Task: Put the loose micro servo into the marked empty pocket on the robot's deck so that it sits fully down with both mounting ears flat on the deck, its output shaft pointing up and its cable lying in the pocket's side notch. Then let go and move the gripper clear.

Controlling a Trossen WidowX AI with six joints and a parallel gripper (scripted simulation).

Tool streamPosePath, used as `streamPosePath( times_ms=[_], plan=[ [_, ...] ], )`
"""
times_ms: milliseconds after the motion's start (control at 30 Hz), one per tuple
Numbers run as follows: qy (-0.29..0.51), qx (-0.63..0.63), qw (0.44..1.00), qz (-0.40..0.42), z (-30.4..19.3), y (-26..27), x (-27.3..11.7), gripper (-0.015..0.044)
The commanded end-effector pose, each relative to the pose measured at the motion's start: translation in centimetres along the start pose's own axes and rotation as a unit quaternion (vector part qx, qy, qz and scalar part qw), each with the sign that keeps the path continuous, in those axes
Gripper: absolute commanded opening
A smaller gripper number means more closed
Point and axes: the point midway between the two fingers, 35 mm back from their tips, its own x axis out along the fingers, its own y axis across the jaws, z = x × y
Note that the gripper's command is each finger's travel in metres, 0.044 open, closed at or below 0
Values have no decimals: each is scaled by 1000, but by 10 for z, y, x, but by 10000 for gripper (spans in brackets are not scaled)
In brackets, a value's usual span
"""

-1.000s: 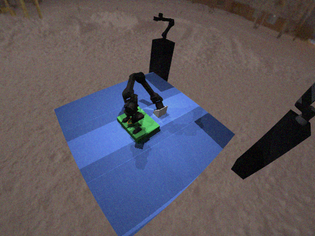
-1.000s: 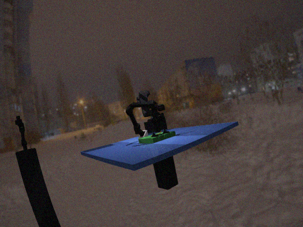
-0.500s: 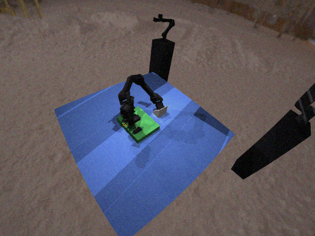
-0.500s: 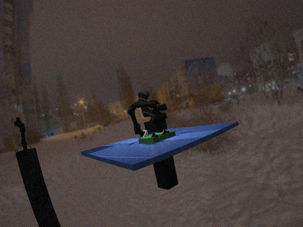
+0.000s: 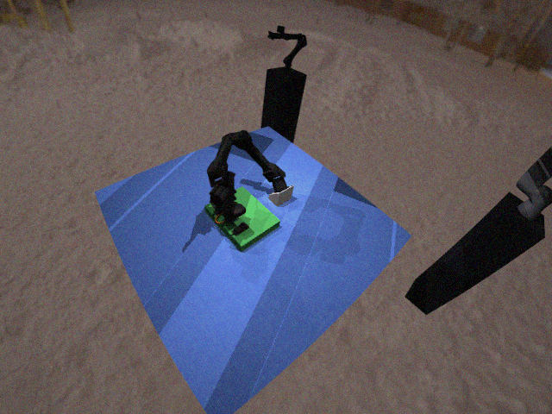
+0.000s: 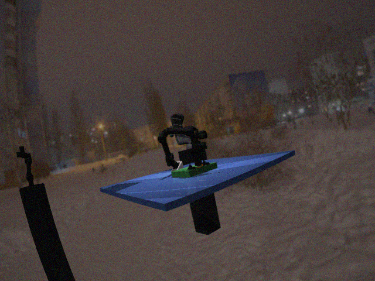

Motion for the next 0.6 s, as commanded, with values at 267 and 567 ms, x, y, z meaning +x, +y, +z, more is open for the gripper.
streamPosePath(
  times_ms=[267, 567],
  plan=[
    [-1, -3, 1000, -2, 0, -1, 5, 0],
    [-1, -2, 1000, -2, 0, -1, 12, 0]
  ],
)
